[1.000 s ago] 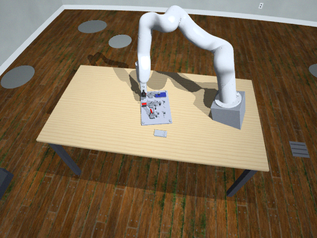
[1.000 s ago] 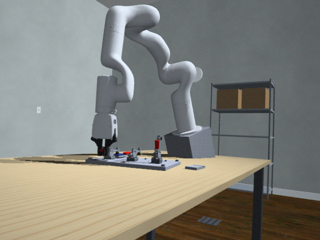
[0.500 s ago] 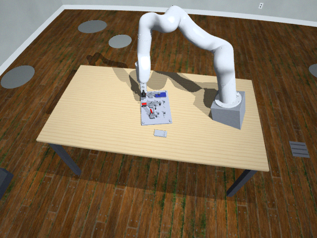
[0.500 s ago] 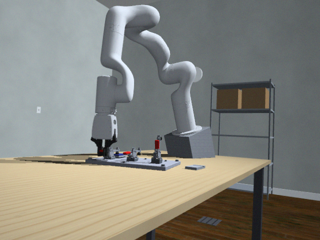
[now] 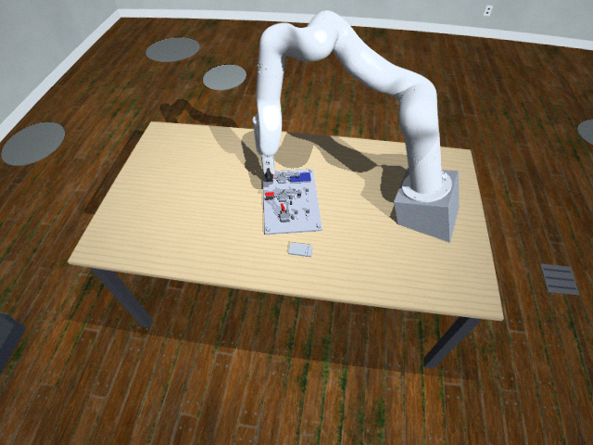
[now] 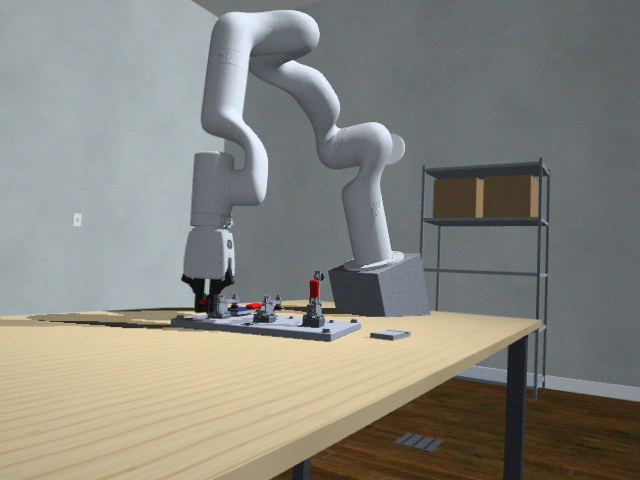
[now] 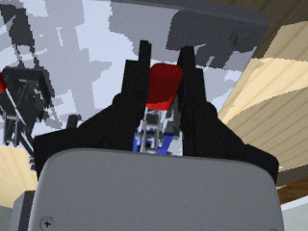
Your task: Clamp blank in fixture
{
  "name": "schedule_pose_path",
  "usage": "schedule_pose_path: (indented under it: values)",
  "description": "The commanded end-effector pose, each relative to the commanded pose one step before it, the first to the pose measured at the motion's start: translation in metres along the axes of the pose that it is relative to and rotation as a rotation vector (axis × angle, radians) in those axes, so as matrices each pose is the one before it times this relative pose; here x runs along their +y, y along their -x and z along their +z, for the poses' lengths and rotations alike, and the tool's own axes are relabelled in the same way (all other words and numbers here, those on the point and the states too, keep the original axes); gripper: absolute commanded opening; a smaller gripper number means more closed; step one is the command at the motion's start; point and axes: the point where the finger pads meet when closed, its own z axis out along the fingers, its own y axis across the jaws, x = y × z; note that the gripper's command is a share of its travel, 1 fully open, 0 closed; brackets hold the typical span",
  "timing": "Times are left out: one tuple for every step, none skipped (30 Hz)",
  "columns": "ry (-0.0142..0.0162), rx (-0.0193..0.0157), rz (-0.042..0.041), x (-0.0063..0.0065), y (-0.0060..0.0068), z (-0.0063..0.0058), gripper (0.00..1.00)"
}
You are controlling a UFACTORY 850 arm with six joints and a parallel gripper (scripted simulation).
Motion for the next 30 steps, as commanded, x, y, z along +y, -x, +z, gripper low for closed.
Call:
schedule_pose_path:
  values:
    - [0.00025, 0.00035, 0.00018, 0.00027, -0.00062, 0.00101, 0.0]
    - [0.0, 0.0, 0.0, 0.0, -0.00022, 0.00056, 0.0]
    - [0.0, 0.0, 0.0, 0.0, -0.00023, 0.00058, 0.0]
    - [0.0, 0.0, 0.0, 0.0, -0.00022, 0.00056, 0.0]
    - [0.0, 0.0, 0.0, 0.0, -0.00019, 0.0005, 0.0]
    - [0.0, 0.0, 0.0, 0.0, -0.00016, 0.00041, 0.0]
    - [0.0, 0.0, 0.0, 0.0, 0.0, 0.0, 0.0]
    - [0.0, 0.0, 0.0, 0.0, 0.0, 0.0, 0.0]
    - [0.0, 0.0, 0.0, 0.0, -0.00011, 0.0003, 0.0]
    - [0.0, 0.0, 0.0, 0.0, -0.00007, 0.00018, 0.0]
    - [0.0, 0.0, 0.0, 0.0, -0.00003, 0.00008, 0.0]
    - [0.0, 0.0, 0.0, 0.0, 0.0, 0.00001, 0.0]
    - [0.0, 0.0, 0.0, 0.0, 0.0, 0.0, 0.0]
    - [0.0, 0.0, 0.0, 0.0, 0.0, 0.0, 0.0]
    - [0.0, 0.0, 0.0, 0.0, 0.0, 0.0, 0.0]
    - [0.0, 0.0, 0.0, 0.0, 0.0, 0.0, 0.0]
    - [0.0, 0.0, 0.0, 0.0, 0.0, 0.0, 0.0]
    - [0.0, 0.0, 0.0, 0.0, 0.0, 0.0, 0.0]
    - [0.0, 0.0, 0.0, 0.0, 0.0, 0.0, 0.47]
    - [0.0, 0.0, 0.0, 0.0, 0.0, 0.0, 0.47]
    - [0.0, 0.0, 0.0, 0.0, 0.0, 0.0, 0.47]
    - [0.0, 0.0, 0.0, 0.0, 0.0, 0.0, 0.47]
    - [0.0, 0.0, 0.0, 0.0, 0.0, 0.0, 0.47]
    - [0.0, 0.0, 0.0, 0.0, 0.0, 0.0, 0.47]
    - [0.0, 0.0, 0.0, 0.0, 0.0, 0.0, 0.47]
    - [0.0, 0.0, 0.0, 0.0, 0.0, 0.0, 0.47]
    - [0.0, 0.0, 0.0, 0.0, 0.0, 0.0, 0.47]
    - [0.0, 0.0, 0.0, 0.0, 0.0, 0.0, 0.47]
    - [0.0, 0.0, 0.0, 0.0, 0.0, 0.0, 0.47]
    - [0.0, 0.0, 0.0, 0.0, 0.0, 0.0, 0.47]
